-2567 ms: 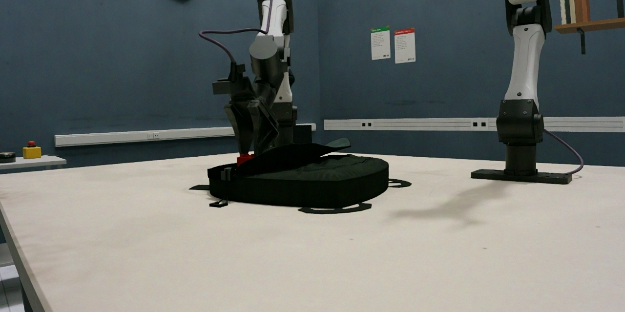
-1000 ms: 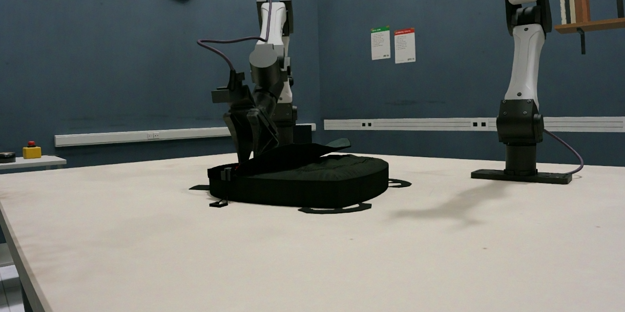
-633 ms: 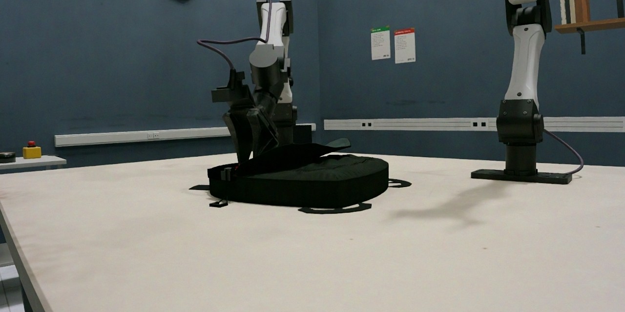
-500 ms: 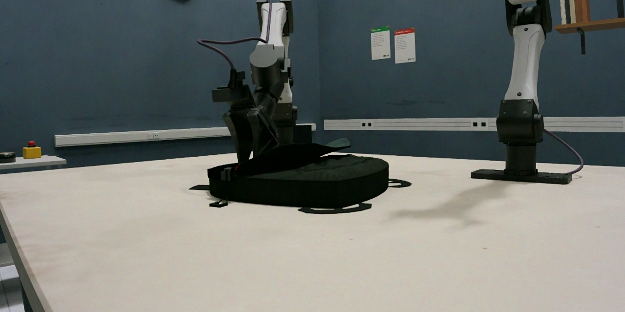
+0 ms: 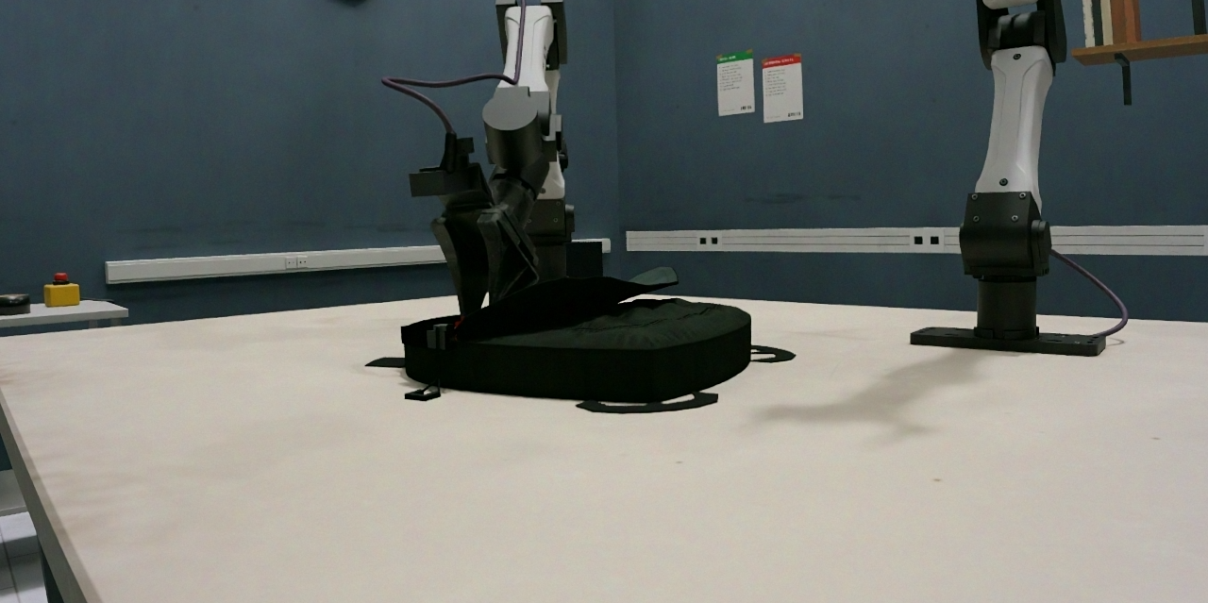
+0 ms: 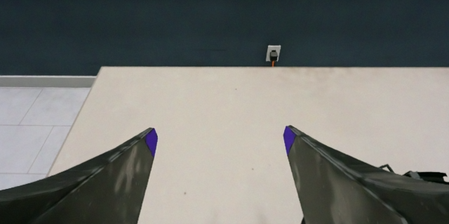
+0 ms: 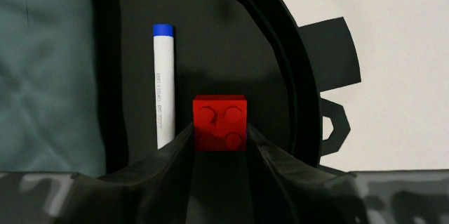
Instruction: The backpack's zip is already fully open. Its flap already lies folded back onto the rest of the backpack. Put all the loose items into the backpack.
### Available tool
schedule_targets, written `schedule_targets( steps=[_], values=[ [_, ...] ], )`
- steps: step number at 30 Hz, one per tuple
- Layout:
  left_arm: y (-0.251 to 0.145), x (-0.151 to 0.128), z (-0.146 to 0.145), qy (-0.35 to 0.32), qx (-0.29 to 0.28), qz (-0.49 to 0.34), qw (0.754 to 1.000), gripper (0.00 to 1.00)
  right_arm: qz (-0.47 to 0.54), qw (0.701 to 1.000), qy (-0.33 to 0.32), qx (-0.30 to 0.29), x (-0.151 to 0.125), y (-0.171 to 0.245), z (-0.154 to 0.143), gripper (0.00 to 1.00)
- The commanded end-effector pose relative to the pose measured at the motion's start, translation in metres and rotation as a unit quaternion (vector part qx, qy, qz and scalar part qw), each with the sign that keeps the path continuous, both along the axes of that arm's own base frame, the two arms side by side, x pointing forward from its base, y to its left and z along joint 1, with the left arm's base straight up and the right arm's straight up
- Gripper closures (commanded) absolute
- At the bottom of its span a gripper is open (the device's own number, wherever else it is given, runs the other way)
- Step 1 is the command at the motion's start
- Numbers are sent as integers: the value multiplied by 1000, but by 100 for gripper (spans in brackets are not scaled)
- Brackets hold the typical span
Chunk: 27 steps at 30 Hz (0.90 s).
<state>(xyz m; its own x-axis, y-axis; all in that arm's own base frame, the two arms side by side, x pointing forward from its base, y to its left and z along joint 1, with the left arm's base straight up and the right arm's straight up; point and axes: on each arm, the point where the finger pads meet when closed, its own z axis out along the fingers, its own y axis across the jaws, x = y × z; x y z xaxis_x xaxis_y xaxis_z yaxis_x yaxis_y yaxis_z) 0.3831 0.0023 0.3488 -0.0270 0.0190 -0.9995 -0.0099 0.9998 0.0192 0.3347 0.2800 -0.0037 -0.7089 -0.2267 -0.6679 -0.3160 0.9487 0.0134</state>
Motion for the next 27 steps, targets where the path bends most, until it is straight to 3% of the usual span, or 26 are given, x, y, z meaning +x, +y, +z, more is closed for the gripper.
schedule_targets(
  steps=[1,27],
  values=[
    [0,-1,7,-9,-1,0,1000,10,4,1000,14,-8,-11,-6,-3,73],
    [0,-1,7,-9,-1,0,1000,10,3,1000,16,-10,-16,-9,-4,73]
  ],
)
